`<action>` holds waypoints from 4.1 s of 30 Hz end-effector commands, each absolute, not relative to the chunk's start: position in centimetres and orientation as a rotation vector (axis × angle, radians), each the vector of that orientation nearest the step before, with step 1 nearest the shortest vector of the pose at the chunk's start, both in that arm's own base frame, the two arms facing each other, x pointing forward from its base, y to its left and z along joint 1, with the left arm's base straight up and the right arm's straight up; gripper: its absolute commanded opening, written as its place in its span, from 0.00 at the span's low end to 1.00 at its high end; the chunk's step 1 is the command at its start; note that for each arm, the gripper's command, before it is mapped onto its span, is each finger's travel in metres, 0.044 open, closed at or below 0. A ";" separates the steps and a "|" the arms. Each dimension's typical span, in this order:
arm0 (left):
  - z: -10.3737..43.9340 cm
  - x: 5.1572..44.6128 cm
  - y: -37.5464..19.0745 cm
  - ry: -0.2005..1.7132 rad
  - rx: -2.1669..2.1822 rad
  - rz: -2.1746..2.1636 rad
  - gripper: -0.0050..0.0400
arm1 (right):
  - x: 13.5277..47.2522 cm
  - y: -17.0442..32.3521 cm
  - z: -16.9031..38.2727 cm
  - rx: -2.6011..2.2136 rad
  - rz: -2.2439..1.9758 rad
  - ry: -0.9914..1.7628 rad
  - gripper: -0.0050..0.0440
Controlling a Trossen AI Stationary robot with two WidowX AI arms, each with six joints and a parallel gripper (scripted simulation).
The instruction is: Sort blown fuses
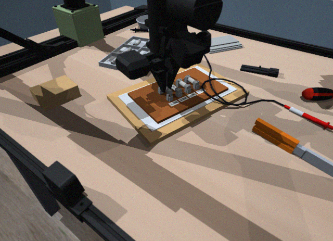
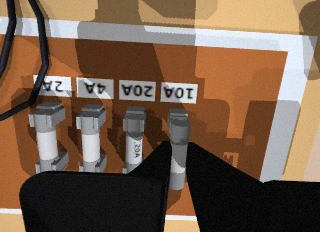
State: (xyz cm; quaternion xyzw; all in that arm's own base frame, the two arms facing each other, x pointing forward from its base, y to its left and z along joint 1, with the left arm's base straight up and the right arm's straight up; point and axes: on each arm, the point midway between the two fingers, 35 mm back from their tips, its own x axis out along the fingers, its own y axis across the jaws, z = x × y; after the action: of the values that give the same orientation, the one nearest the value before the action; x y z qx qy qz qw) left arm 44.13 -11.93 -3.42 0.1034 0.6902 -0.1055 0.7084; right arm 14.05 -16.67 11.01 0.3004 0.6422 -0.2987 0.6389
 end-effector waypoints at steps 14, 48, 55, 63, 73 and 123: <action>-4.7 43.4 -11.7 1.557 0.233 -0.233 0.00 | 14.3 -17.0 11.6 0.674 -0.687 1.443 0.92; -5.0 43.2 -11.6 1.557 0.233 -0.233 0.00 | 14.3 -17.0 11.6 0.674 -0.687 1.443 0.92; -5.0 43.1 -11.5 1.557 0.233 -0.233 0.00 | 14.3 -17.0 11.6 0.674 -0.687 1.443 0.92; -5.1 43.1 -11.5 1.557 0.233 -0.233 0.00 | 14.3 -17.0 11.6 0.674 -0.687 1.443 0.92; -5.2 43.0 -11.5 1.557 0.233 -0.233 0.00 | 14.3 -17.0 11.6 0.674 -0.687 1.443 0.92; -5.7 42.6 -11.3 1.557 0.233 -0.232 0.00 | 14.3 -17.0 11.6 0.674 -0.687 1.443 0.92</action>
State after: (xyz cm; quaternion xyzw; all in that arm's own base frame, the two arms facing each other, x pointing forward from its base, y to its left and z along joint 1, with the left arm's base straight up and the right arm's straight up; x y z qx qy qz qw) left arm 44.04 -11.90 -3.48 0.1020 0.6772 -0.1073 0.7208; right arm 14.05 -16.67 11.01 0.3004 0.6422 -0.2987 0.6389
